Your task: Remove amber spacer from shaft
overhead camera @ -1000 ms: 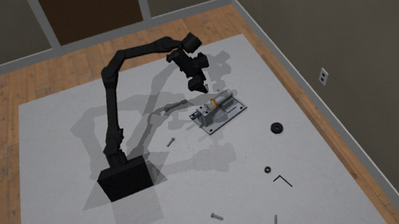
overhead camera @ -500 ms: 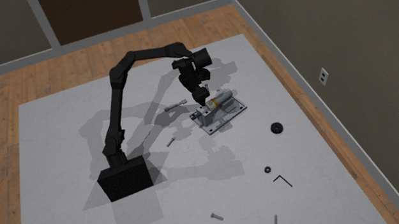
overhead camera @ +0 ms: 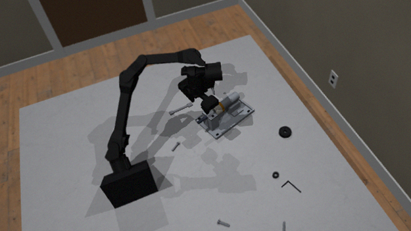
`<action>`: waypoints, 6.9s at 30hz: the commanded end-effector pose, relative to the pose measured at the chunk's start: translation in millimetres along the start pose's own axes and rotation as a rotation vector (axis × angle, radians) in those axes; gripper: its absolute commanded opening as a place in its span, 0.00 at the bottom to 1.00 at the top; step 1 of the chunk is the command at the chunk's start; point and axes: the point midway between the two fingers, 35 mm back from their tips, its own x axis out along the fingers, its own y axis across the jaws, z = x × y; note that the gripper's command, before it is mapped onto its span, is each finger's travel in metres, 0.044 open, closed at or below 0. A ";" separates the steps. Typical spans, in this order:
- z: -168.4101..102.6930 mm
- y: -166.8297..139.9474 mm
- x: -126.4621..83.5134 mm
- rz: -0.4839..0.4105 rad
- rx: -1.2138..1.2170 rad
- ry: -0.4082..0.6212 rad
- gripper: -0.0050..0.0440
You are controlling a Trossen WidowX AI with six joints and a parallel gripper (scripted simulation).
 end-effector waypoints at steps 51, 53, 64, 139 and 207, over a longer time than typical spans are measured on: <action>8.8 -16.9 15.3 -0.148 -0.712 -0.165 1.00; 3.9 -17.7 21.6 -0.165 -0.833 -0.173 1.00; 0.9 -25.2 37.9 -0.319 -1.331 -0.230 1.00; -40.9 3.6 72.1 -1.199 -2.900 -0.007 1.00; -12.2 4.4 99.5 -1.206 -2.897 -0.009 1.00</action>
